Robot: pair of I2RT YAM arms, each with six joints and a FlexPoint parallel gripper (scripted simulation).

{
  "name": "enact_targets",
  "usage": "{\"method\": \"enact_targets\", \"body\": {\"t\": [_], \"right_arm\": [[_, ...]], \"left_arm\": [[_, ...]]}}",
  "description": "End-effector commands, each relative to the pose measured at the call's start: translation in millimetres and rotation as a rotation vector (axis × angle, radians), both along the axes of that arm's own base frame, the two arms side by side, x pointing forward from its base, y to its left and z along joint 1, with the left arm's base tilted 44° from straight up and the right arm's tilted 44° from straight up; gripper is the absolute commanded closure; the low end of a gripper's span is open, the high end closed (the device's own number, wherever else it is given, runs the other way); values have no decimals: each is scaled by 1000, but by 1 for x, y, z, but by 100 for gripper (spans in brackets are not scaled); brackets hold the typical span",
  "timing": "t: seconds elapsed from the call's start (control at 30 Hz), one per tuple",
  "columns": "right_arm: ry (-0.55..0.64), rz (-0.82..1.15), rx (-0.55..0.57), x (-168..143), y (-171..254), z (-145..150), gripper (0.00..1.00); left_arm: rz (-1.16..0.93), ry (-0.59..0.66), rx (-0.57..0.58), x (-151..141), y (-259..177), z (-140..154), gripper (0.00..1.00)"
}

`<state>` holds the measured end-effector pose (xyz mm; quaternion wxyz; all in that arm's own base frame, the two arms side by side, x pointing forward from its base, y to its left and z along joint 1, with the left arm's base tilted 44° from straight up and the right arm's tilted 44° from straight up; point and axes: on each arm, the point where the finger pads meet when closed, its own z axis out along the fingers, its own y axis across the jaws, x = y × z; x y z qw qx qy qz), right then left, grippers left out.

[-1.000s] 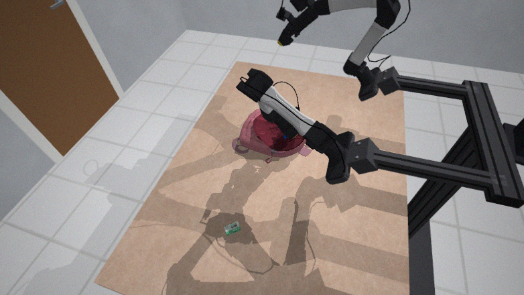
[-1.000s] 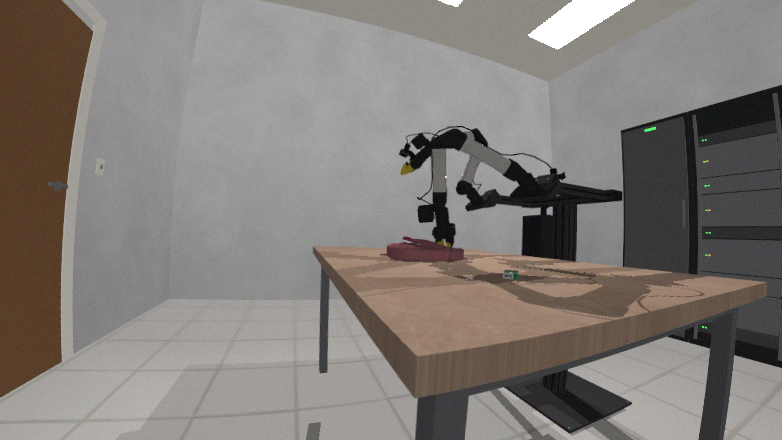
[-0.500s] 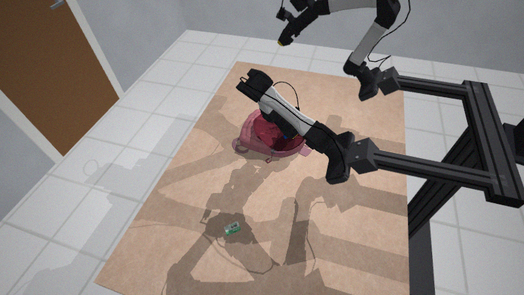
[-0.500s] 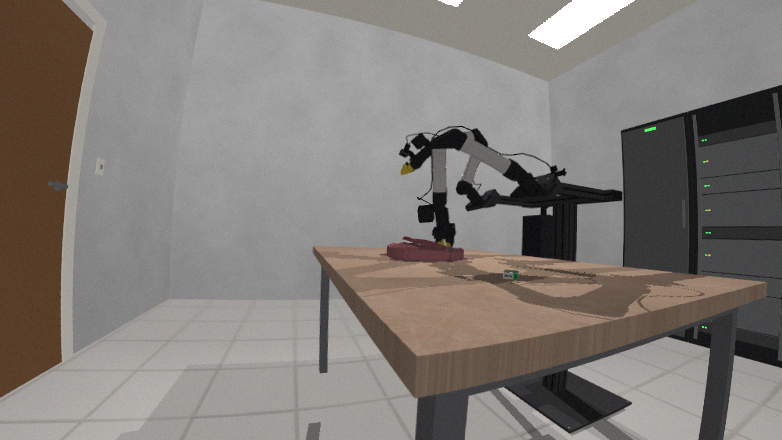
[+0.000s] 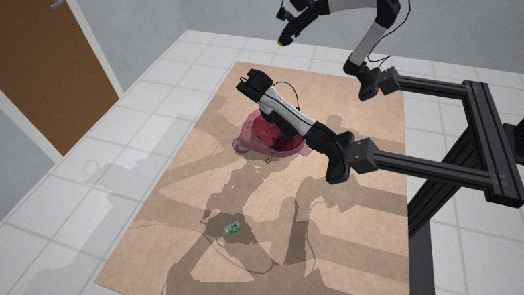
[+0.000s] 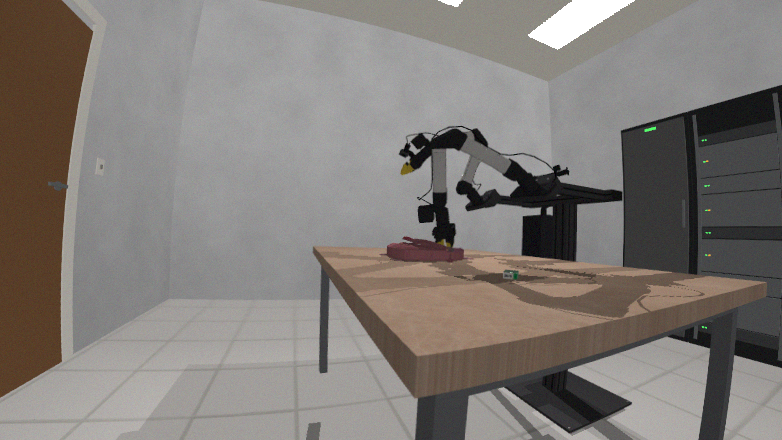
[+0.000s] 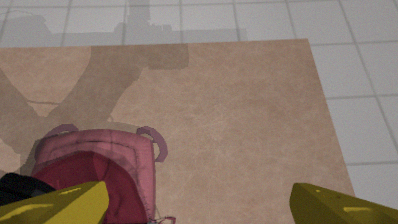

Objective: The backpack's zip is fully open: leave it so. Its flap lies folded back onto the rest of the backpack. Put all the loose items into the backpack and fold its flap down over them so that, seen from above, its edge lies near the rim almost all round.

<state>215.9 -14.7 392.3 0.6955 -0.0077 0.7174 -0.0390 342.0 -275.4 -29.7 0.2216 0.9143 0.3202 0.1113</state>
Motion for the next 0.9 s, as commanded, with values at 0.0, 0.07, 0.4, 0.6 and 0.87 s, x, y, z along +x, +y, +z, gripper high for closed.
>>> {"method": "enact_targets", "body": {"t": [0.0,0.07,0.4,0.6,0.87], "right_arm": [[-17,3,-3,-3,1,5,10],[-17,3,-3,-3,1,5,10],[-17,3,-3,-3,1,5,10],[-17,3,-3,-3,1,5,10],[-17,3,-3,-3,1,5,10]], "left_arm": [[24,-22,19,9,11,-4,87],[24,-27,15,10,11,-1,87],[24,-35,9,11,12,3,87],[25,-36,9,12,12,3,87],[25,-42,4,13,12,7,87]]}}
